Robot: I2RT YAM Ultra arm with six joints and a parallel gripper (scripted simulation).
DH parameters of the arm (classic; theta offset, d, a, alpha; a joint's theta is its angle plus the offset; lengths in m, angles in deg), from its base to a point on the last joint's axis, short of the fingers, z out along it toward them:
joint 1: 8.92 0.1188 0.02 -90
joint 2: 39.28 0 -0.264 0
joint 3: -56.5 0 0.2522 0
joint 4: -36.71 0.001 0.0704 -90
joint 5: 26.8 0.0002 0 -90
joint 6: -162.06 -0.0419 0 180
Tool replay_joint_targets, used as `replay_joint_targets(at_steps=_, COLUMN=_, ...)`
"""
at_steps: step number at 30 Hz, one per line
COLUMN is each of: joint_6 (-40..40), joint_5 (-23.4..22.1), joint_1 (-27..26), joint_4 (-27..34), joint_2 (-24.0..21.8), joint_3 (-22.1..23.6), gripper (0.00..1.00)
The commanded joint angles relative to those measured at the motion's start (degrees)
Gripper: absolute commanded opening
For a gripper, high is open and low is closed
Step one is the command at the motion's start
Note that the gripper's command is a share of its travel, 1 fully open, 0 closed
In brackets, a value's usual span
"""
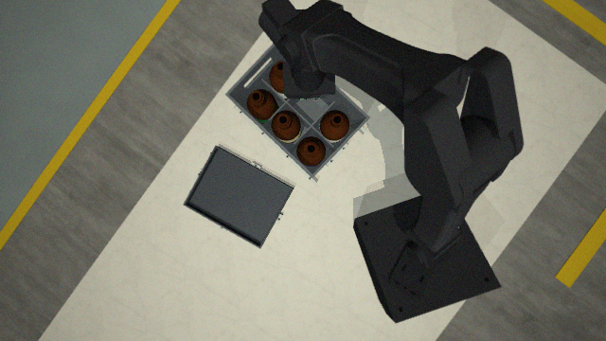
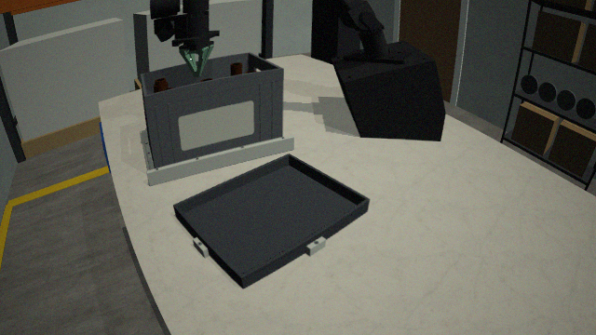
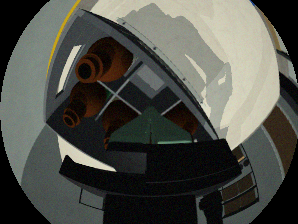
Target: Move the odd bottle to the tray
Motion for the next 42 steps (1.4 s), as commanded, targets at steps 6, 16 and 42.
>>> replay_joint_targets(at_steps=6, joint_6=0.2, joint_5=0.1, joint_1=-0.2, joint_4=-0.9, joint_2=-1.5, joint_3=-0.3, gripper=0.00)
replay_joint_targets(at_steps=16, joint_6=0.2, joint_5=0.1, joint_1=-0.2, joint_4=-0.9, joint_2=-1.5, joint_3=-0.3, gripper=0.00)
replay_joint_targets(at_steps=42, joint_6=0.2, joint_5=0.1, joint_1=-0.2, joint_4=-0.9, joint_2=-1.5, joint_3=-0.3, gripper=0.61)
